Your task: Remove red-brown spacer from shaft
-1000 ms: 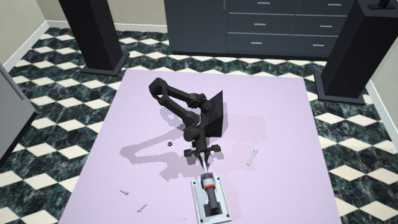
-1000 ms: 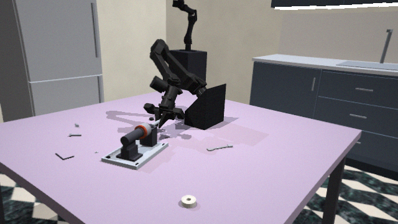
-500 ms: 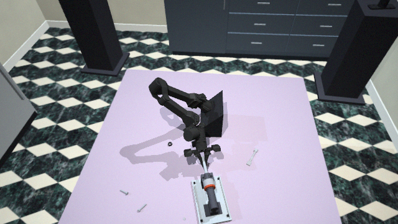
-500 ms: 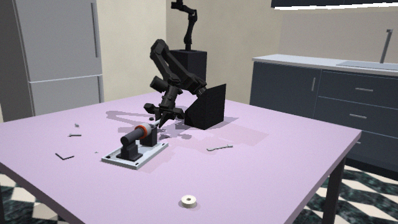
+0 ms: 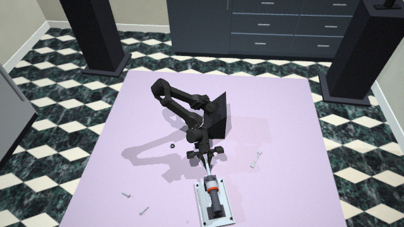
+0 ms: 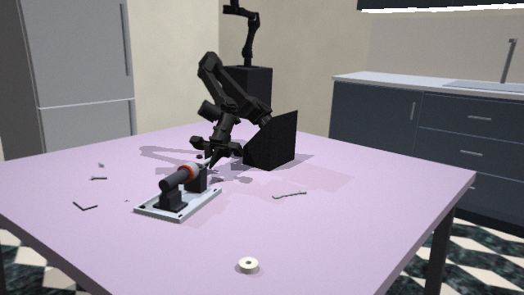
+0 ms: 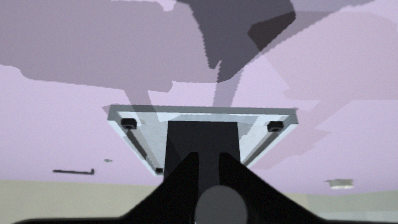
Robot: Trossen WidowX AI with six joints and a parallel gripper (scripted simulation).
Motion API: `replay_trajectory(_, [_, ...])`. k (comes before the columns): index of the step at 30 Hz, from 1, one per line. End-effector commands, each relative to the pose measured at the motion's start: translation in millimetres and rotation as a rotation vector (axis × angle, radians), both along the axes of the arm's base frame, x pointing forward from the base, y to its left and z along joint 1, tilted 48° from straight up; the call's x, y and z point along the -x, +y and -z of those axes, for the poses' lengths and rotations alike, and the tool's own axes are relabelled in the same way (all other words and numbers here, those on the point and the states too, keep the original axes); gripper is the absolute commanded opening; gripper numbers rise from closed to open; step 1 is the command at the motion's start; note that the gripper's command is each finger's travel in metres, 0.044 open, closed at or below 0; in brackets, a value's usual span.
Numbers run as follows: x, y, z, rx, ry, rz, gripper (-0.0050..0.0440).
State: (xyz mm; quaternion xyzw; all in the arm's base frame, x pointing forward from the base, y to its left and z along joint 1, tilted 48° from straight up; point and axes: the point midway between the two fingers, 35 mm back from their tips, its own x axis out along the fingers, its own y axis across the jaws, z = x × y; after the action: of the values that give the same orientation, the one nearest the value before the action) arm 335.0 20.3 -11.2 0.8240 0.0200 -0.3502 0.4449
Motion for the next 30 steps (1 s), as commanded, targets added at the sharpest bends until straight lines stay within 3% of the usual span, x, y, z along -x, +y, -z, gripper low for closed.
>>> replay_trajectory(1, [-0.8, 1.2, -5.9, -0.003, -0.017, -0.007, -0.0050])
replay_trajectory(30, [1.5, 0.4, -6.3, -0.003, -0.017, -0.007, -0.0050])
